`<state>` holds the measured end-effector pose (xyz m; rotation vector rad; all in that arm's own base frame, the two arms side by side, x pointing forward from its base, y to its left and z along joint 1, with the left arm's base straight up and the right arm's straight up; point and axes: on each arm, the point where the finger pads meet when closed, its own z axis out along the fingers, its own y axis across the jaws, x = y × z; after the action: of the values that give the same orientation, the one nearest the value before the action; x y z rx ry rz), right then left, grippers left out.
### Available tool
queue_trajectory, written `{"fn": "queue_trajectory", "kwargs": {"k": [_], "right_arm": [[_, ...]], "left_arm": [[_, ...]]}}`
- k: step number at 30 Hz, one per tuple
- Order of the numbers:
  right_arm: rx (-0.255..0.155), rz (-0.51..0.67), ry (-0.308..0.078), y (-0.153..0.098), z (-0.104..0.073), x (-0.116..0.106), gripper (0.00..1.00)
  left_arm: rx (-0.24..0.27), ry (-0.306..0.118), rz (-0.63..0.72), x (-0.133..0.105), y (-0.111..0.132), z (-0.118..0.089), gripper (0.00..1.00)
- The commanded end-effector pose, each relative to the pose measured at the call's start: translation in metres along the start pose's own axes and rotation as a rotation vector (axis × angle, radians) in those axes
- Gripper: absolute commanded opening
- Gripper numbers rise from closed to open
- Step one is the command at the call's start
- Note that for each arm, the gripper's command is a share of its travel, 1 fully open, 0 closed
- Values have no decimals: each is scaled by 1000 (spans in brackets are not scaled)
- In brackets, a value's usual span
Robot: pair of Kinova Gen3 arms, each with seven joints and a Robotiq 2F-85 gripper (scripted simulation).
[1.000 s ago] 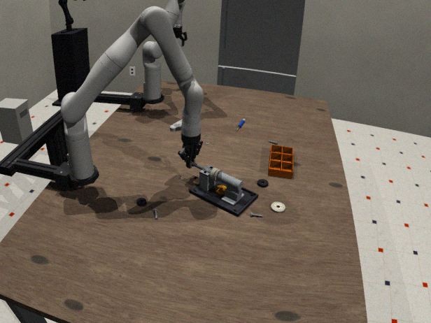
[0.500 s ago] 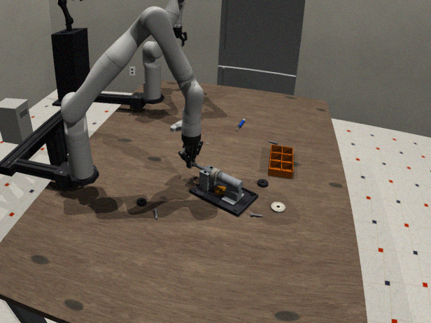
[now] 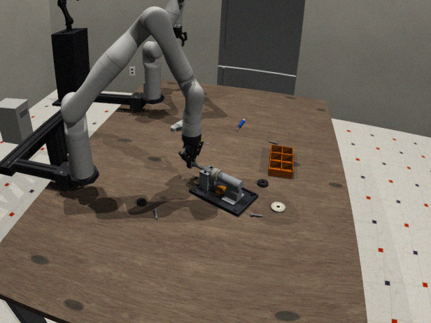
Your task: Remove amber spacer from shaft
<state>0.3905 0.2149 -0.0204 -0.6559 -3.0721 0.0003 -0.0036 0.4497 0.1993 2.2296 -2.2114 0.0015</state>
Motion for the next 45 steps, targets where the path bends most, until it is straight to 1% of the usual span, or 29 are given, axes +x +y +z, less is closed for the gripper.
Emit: {"fn": "queue_trajectory", "kwargs": {"k": [1,45], "right_arm": [[-2,0,-1,1,-1,0,99],[-2,0,-1,1,-1,-5,99]], "left_arm": [[0,-2,0,0,0,-1,1000],[0,-2,0,0,0,-1,1000]]}}
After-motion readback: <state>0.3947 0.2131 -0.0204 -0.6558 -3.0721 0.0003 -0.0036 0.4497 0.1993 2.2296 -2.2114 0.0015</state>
